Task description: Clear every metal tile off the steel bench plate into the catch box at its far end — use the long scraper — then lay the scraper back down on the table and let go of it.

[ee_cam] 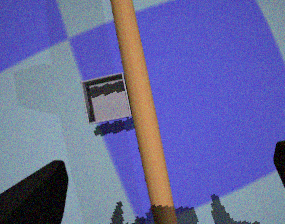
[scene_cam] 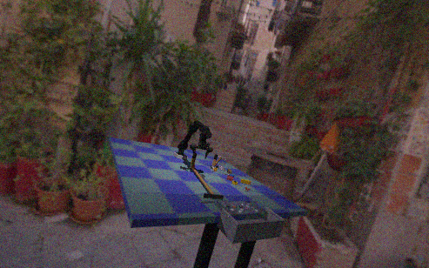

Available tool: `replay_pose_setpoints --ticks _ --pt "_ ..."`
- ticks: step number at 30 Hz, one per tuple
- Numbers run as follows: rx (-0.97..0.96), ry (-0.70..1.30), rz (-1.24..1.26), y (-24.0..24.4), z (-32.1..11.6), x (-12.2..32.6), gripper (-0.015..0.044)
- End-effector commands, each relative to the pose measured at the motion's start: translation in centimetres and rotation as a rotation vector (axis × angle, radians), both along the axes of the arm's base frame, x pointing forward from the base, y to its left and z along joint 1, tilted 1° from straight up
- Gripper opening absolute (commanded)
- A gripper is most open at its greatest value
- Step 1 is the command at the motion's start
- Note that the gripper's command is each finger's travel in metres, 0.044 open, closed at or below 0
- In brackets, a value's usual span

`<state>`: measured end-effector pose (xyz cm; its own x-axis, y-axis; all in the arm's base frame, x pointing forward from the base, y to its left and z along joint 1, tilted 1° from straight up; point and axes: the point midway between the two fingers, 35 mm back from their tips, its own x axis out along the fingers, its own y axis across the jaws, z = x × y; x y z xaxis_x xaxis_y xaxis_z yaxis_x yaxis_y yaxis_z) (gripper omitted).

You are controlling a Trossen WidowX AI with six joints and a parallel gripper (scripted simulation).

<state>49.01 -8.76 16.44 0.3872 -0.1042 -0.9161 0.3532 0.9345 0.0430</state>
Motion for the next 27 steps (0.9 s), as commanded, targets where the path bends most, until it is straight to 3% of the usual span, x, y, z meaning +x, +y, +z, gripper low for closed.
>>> replay_pose_setpoints --ticks 1,27 --pt "-0.011 -0.016 0.008 0.3 0.9 -0.7 0.0440" --pt "-0.041 -0.087 0.042 2.4 3.9 -6.3 0.0440"
